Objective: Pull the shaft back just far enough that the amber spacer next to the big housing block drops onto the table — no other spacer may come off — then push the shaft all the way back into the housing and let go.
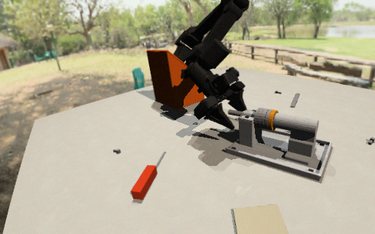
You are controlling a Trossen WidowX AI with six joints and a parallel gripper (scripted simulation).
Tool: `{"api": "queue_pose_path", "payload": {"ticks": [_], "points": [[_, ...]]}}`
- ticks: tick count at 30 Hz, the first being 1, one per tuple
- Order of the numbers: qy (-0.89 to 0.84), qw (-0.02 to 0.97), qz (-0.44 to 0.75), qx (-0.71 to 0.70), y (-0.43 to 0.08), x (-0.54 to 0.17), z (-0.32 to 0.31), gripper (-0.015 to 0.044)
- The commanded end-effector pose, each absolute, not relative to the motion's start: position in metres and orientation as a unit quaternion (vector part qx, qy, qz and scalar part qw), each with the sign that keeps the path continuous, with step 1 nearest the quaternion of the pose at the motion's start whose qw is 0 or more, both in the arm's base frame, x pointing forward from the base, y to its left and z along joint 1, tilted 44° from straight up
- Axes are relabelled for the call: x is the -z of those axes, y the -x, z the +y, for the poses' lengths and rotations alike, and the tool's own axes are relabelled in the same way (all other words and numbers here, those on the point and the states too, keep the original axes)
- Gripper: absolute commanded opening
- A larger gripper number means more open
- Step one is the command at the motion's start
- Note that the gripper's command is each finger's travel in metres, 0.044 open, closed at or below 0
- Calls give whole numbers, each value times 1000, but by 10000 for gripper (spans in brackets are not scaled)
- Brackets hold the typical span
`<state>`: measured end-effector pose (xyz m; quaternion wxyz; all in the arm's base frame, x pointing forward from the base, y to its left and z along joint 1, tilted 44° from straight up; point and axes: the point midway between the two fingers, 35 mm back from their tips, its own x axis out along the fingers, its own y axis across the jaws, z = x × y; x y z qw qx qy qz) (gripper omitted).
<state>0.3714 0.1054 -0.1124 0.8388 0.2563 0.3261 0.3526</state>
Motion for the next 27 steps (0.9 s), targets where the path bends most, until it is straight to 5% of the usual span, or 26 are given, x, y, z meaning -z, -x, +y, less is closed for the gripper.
{"api": "queue_pose_path", "payload": {"ticks": [1,12,27], "points": [[-256,839,326,-353,-371,112,106,309],[-256,839,326,-353,-371,112,106,20],[-255,840,324,-352,-366,114,103,0]]}}
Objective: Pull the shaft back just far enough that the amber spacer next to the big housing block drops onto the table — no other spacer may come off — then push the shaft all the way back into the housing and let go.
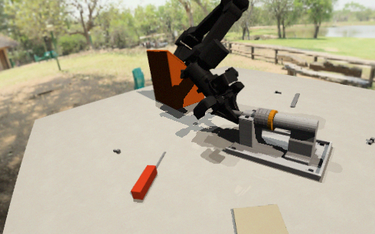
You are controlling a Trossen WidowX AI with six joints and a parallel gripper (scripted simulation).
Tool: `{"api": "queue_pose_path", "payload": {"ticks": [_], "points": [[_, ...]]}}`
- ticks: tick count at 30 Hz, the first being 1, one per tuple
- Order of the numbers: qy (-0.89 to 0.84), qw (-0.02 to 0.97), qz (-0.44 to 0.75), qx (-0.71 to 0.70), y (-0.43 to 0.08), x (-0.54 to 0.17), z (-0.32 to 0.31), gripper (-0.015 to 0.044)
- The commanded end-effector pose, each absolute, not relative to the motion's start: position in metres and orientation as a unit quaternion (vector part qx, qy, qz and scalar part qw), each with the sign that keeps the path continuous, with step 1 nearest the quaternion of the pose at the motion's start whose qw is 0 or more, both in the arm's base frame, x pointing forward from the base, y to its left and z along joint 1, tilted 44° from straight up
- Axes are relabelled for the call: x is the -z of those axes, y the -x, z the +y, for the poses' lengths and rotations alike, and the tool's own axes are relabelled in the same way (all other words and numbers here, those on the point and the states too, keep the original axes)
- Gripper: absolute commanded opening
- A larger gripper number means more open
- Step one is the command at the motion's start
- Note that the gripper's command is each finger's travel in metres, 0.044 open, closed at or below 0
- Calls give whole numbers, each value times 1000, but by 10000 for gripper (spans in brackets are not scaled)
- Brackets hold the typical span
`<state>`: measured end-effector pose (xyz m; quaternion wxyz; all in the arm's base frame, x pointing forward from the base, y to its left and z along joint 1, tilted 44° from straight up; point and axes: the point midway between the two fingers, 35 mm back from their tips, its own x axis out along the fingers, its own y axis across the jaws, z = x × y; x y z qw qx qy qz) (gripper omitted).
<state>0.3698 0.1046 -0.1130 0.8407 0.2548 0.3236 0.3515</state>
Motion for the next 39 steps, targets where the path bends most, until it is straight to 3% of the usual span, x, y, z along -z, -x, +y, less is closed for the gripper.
{"api": "queue_pose_path", "payload": {"ticks": [1,39], "points": [[-255,840,324,-352,-365,114,103,0],[-255,840,325,-351,-355,116,98,0]]}}
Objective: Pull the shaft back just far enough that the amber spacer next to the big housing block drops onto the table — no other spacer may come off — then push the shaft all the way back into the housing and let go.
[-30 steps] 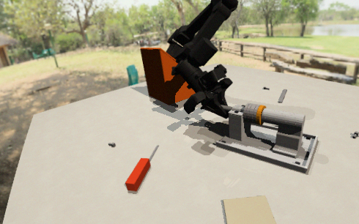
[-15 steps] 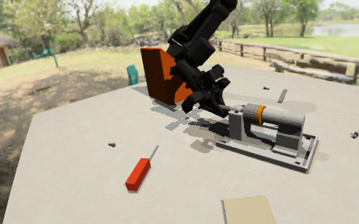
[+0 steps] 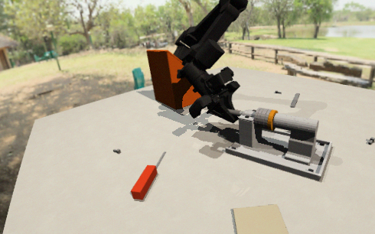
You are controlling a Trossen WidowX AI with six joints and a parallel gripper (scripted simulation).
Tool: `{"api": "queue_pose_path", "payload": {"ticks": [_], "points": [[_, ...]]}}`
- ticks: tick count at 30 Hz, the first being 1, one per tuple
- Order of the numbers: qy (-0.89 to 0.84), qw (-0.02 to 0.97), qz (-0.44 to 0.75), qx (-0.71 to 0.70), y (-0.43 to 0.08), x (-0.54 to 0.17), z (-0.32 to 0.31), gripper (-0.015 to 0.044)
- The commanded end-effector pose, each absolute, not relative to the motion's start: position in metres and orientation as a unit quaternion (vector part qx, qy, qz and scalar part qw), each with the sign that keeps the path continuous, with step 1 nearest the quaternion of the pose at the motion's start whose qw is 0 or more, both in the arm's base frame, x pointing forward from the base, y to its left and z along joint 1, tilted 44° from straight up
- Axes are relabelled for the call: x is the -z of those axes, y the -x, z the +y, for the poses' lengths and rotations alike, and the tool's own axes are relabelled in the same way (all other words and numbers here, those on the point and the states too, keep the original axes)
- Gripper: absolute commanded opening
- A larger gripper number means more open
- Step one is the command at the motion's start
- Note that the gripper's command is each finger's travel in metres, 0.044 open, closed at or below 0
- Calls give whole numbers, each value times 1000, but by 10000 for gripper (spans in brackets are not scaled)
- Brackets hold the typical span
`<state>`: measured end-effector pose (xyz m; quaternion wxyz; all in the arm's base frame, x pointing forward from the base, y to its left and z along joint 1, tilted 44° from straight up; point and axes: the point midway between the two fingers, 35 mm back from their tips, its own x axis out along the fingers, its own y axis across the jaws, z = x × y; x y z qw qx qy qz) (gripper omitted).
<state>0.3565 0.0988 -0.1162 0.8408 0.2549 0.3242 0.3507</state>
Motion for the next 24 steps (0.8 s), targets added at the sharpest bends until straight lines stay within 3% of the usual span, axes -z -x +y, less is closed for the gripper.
{"api": "queue_pose_path", "payload": {"ticks": [1,24], "points": [[-255,840,325,-351,-355,116,98,0],[-255,840,325,-351,-352,117,97,0]]}}
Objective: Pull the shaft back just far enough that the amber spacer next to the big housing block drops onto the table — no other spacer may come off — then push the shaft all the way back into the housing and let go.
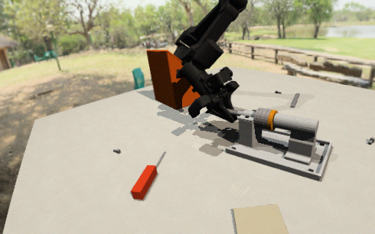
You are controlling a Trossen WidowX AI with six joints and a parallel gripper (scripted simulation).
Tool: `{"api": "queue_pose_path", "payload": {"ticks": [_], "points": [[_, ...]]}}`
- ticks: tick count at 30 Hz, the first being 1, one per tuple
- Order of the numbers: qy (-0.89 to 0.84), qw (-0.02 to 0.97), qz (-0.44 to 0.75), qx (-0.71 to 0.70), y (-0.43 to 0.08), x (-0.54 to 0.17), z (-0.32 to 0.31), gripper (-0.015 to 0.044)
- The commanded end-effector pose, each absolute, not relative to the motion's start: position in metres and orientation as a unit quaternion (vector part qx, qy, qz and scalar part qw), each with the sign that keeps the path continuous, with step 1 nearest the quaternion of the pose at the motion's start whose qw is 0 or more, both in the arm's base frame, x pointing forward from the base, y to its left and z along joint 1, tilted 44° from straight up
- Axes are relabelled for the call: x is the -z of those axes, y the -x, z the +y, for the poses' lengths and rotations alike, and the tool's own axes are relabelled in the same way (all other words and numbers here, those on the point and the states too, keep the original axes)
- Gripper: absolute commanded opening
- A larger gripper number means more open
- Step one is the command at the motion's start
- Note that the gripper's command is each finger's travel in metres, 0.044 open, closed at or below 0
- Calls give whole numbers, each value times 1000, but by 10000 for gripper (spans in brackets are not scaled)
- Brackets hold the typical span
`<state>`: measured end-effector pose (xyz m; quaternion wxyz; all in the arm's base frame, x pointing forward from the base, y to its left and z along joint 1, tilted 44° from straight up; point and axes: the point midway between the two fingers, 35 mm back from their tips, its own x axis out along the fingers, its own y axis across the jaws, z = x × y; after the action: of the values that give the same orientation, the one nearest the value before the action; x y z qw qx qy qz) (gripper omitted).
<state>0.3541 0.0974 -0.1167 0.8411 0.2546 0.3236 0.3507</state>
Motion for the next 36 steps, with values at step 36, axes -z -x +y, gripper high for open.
{"api": "queue_pose_path", "payload": {"ticks": [36], "points": [[-255,840,325,-351,-348,118,95,0]]}}
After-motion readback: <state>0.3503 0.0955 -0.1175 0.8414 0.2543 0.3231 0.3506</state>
